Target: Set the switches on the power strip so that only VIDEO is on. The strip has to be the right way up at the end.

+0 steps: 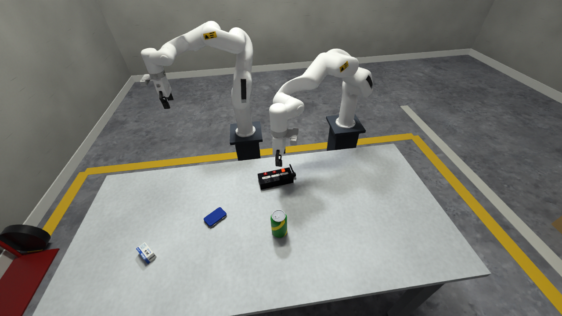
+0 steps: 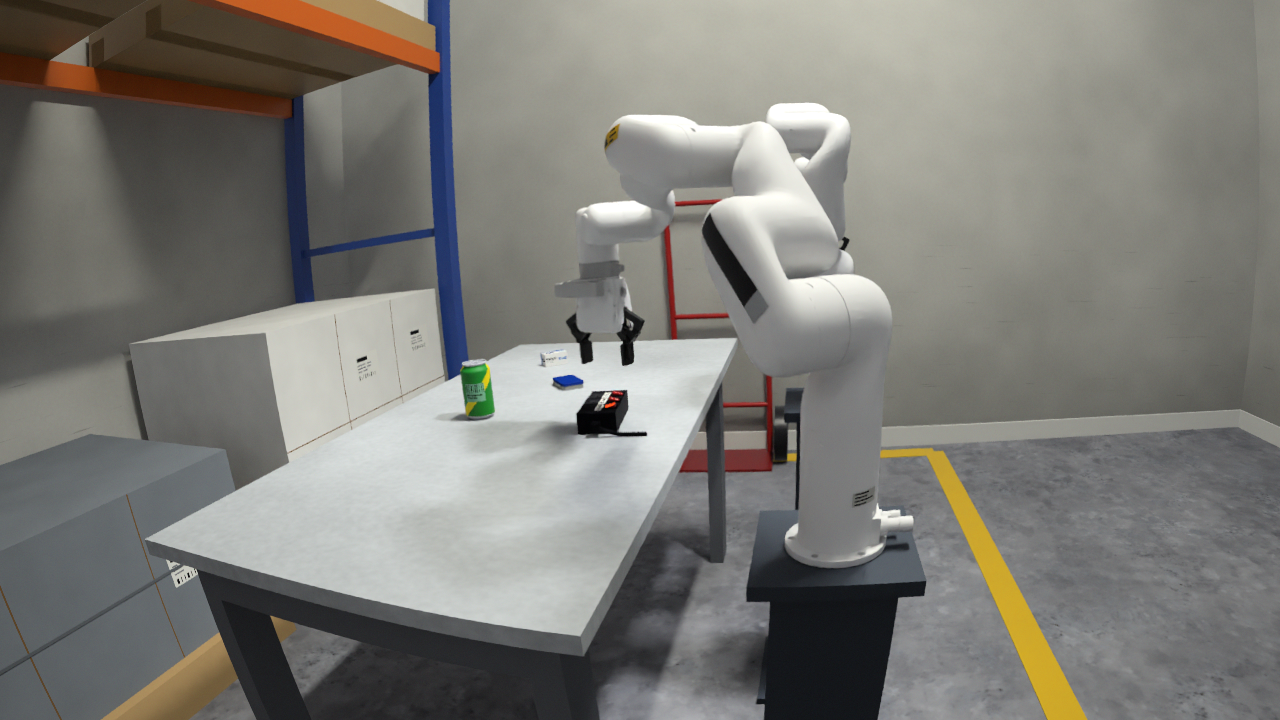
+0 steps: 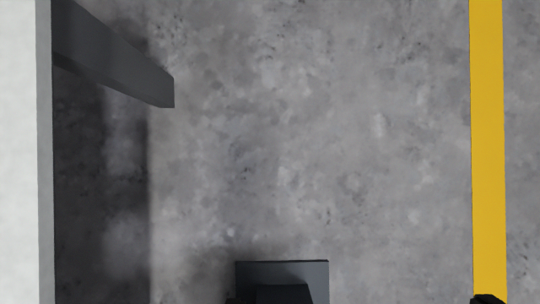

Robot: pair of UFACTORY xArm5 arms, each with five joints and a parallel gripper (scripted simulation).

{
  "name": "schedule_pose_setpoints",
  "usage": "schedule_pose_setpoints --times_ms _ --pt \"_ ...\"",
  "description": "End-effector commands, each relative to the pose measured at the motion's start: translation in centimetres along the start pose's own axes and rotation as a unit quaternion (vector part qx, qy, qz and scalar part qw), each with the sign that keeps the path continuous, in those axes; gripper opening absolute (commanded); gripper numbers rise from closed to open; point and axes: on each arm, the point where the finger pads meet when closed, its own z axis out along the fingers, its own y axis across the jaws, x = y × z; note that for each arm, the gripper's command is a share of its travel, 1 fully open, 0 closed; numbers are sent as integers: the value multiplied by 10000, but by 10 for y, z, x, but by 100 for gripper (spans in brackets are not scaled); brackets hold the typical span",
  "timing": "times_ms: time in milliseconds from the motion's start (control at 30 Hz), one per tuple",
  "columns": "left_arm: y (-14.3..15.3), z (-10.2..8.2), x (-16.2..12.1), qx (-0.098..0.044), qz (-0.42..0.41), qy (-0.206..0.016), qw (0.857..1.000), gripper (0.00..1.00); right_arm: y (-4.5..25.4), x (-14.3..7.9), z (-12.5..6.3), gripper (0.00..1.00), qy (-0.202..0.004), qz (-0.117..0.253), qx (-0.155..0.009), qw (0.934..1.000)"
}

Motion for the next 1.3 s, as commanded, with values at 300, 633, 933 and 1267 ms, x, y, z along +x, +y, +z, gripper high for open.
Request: schedule_pose_setpoints --times_ms 300,633,933,1267 --pt "-10 11 4 -53 -1840 -49 9829 100 0 1 -2 100 21 0 0 10000" --pt "-11 13 5 -51 -2098 -50 9777 0 0 1 -2 100 21 0 0 10000" --pt "-11 13 5 -51 -2098 -50 9777 0 0 1 -2 100 21 0 0 10000" --pt "-11 13 5 -51 -2098 -50 9777 0 0 1 -2 100 21 0 0 10000"
